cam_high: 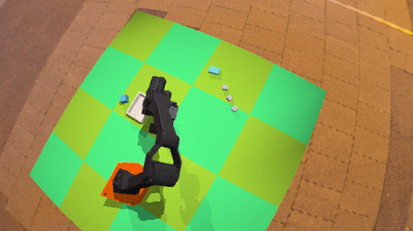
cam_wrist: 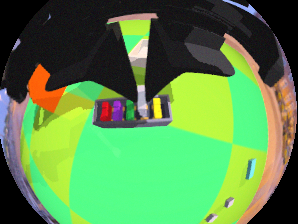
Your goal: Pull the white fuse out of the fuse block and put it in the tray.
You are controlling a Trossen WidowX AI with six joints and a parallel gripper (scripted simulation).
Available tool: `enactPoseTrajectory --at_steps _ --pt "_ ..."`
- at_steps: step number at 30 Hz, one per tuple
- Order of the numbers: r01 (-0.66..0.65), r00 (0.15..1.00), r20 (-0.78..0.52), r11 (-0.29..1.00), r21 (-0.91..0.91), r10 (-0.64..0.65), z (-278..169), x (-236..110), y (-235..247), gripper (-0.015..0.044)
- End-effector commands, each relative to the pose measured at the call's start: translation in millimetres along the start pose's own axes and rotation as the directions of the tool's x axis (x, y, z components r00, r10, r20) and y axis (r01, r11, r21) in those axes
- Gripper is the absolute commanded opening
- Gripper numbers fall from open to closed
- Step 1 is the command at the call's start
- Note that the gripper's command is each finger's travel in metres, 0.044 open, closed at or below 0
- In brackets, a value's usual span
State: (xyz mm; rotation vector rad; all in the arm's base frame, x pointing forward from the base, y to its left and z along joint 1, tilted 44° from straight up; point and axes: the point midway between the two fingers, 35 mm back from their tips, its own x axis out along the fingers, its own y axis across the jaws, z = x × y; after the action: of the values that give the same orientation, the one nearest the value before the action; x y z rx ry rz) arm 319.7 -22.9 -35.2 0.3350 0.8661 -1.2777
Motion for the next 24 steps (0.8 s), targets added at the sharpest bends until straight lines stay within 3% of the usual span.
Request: enactPoseTrajectory --at_steps 1,24 --pt "-0.003 1.0 -0.004 1.0 0.006 0.003 1 -3 0 0.0" --pt "-0.003 1.0 -0.004 1.0 0.006 0.003 1 -28 0 0.0"
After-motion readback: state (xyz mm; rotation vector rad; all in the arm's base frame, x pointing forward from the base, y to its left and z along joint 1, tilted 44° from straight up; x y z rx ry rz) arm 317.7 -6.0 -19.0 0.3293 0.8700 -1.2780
